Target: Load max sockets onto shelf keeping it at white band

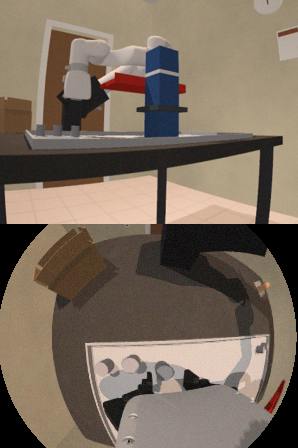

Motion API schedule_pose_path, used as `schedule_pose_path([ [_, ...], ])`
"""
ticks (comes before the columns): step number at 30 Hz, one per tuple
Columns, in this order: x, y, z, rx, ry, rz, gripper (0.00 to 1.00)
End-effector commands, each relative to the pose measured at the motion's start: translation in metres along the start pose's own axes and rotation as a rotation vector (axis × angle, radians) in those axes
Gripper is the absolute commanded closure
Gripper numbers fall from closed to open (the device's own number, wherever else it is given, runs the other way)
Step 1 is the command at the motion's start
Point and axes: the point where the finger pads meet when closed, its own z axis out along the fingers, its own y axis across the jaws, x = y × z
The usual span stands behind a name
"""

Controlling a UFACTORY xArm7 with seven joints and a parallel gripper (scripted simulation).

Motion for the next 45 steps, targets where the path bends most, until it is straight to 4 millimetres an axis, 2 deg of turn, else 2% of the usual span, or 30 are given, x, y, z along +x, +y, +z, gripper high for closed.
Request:
schedule_pose_path([
  [1,-0.001,-0.001,-0.002,0.004,-0.002,0.000,0.39],
  [6,-0.001,-0.001,0.001,0.004,-0.002,0.000,0.39],
  [19,-0.001,-0.002,0.027,0.004,-0.002,0.000,0.39],
  [27,-0.001,-0.002,0.029,0.004,-0.002,0.000,0.39],
  [36,-0.001,-0.002,0.045,0.004,-0.002,0.000,0.39],
  [45,-0.002,-0.003,0.046,0.004,-0.002,0.000,0.39],
])
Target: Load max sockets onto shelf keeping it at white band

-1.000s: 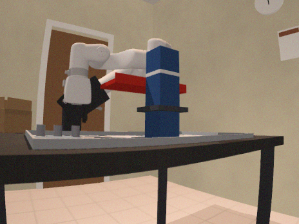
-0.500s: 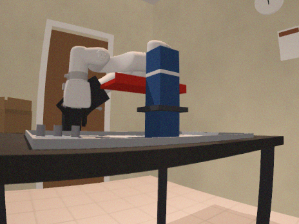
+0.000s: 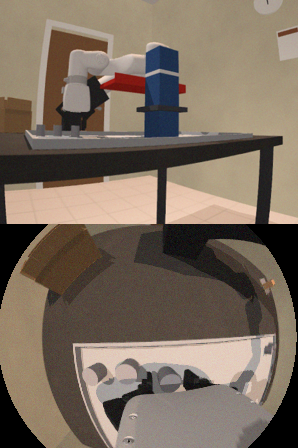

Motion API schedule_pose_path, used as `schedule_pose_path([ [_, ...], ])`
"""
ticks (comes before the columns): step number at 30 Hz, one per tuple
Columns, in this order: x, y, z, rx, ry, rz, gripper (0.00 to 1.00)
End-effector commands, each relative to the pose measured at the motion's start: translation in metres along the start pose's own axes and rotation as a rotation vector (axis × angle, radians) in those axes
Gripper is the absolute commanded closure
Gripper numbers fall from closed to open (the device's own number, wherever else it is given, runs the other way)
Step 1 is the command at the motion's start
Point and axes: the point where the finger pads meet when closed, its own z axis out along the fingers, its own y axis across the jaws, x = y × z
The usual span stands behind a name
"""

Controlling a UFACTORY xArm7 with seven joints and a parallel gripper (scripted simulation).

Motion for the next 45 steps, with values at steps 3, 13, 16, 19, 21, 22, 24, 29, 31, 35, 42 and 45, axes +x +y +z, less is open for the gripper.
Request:
schedule_pose_path([
  [3,-0.0008,-0.0013,0.0001,0.003,-0.002,0.000,0.39],
  [13,-0.0008,-0.0014,0.0007,0.003,-0.002,0.000,1.00],
  [16,-0.0008,-0.0014,0.0007,0.003,-0.002,0.000,1.00],
  [19,-0.0008,-0.0014,0.0007,0.003,-0.002,0.000,1.00],
  [21,-0.0008,-0.0014,0.0007,0.003,-0.002,0.000,1.00],
  [22,-0.0008,-0.0014,0.0007,0.003,-0.002,0.000,1.00],
  [24,-0.0008,-0.0014,0.0007,0.003,-0.002,0.000,1.00],
  [29,-0.0008,-0.0014,0.0007,0.003,-0.002,0.000,1.00],
  [31,-0.0008,-0.0014,0.0007,0.003,-0.002,0.000,1.00],
  [35,-0.0008,-0.0014,0.0007,0.003,-0.002,0.000,1.00],
  [42,-0.0008,-0.0014,0.0007,0.003,-0.002,0.000,1.00],
  [45,-0.0008,-0.0014,0.0007,0.003,-0.002,0.000,1.00],
])
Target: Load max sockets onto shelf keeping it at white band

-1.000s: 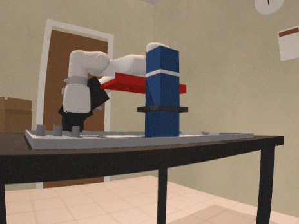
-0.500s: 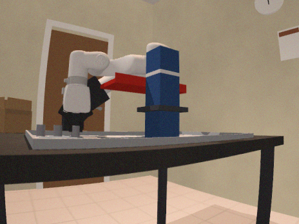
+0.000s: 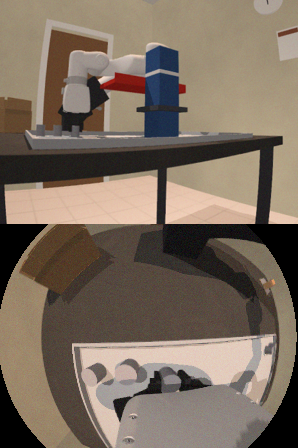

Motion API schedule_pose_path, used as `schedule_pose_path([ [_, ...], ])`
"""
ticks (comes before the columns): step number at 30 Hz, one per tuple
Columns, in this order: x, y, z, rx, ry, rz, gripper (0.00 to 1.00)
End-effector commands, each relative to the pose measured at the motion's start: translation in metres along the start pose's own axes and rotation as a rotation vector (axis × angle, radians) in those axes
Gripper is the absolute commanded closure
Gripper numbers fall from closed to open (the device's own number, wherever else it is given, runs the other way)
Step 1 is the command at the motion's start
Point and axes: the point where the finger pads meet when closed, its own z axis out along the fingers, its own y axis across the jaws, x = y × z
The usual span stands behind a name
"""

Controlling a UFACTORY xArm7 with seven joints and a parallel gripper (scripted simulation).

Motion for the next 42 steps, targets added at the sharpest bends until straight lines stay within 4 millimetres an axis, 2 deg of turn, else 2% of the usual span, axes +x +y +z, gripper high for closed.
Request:
schedule_pose_path([
  [1,-0.001,-0.001,-0.002,0.004,-0.002,0.000,1.00],
  [13,-0.001,-0.001,-0.004,0.004,-0.002,0.000,1.00],
  [24,-0.001,-0.001,-0.031,0.004,-0.002,0.000,1.00],
  [42,-0.001,-0.001,-0.036,0.004,-0.002,0.000,1.00],
])
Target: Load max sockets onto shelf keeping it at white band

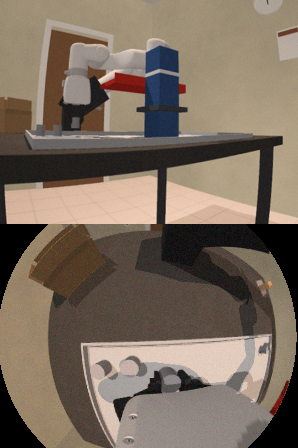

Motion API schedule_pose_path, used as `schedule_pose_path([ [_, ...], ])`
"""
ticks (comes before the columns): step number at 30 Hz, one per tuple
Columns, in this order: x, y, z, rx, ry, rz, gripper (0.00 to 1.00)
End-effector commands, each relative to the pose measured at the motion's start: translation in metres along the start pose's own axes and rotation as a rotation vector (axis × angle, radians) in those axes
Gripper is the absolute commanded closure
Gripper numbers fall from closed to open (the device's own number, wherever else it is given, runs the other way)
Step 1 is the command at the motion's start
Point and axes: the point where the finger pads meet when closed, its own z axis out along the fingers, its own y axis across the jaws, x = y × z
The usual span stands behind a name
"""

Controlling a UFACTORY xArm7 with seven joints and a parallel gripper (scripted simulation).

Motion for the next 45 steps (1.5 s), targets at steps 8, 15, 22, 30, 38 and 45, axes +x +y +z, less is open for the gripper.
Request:
schedule_pose_path([
  [8,-0.001,-0.001,-0.028,0.005,-0.003,0.000,1.00],
  [15,-0.001,-0.001,-0.031,0.005,-0.003,0.000,1.00],
  [22,-0.001,-0.001,-0.031,0.005,-0.003,0.000,1.00],
  [30,0.000,-0.001,-0.033,0.005,-0.003,0.000,1.00],
  [38,0.003,-0.001,-0.041,0.005,-0.003,0.000,1.00],
  [45,0.010,-0.001,-0.059,0.005,-0.003,0.000,1.00],
])
